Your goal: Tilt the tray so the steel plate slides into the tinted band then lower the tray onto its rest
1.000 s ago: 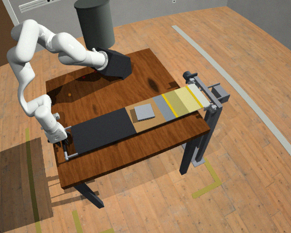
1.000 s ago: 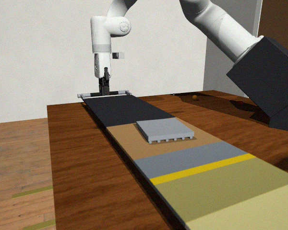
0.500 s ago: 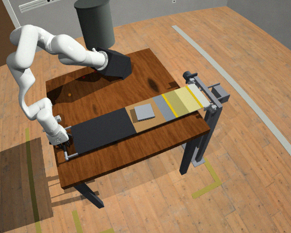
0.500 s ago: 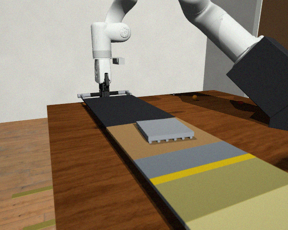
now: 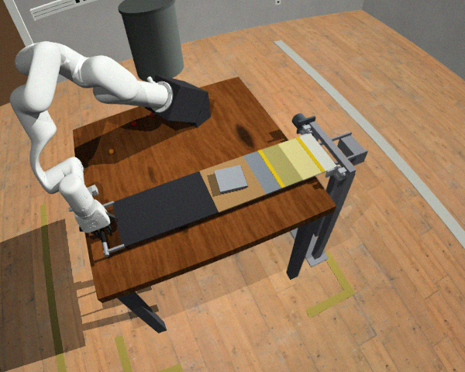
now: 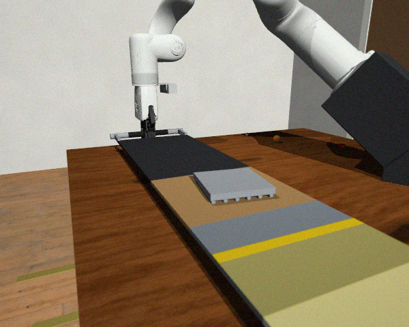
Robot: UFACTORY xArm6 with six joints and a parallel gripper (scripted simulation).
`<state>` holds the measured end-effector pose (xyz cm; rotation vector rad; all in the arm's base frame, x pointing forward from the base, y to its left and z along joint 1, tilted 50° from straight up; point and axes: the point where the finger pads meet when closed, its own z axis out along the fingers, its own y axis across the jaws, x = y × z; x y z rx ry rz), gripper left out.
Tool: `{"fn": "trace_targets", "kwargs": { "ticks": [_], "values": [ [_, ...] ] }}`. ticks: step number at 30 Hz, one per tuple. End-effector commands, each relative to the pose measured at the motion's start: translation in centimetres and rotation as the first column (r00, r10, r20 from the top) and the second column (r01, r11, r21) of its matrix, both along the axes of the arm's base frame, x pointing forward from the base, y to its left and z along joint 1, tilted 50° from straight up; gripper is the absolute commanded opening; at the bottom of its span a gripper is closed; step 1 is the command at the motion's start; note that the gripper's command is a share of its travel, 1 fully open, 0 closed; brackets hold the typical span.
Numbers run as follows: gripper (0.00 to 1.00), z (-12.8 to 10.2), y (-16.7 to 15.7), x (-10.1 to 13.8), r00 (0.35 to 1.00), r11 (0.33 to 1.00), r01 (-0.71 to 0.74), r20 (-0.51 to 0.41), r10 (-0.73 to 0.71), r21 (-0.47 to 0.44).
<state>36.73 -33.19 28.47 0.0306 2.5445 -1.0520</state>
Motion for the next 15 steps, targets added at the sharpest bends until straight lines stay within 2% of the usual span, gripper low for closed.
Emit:
{"fn": "trace_targets", "kwargs": {
  "ticks": [1,7,8,15],
  "values": [
    [0.41,0.13,0.0,0.05,1.0,1.0,-0.001,0.002,0.001,-0.002],
    [0.41,0.13,0.0,0.05,1.0,1.0,-0.001,0.002,0.001,-0.002],
    [0.0,0.13,0.0,0.05,1.0,1.0,-0.001,0.002,0.001,-0.002],
    [0.0,0.13,0.0,0.05,1.0,1.0,-0.001,0.002,0.001,-0.002]
  ]
}}
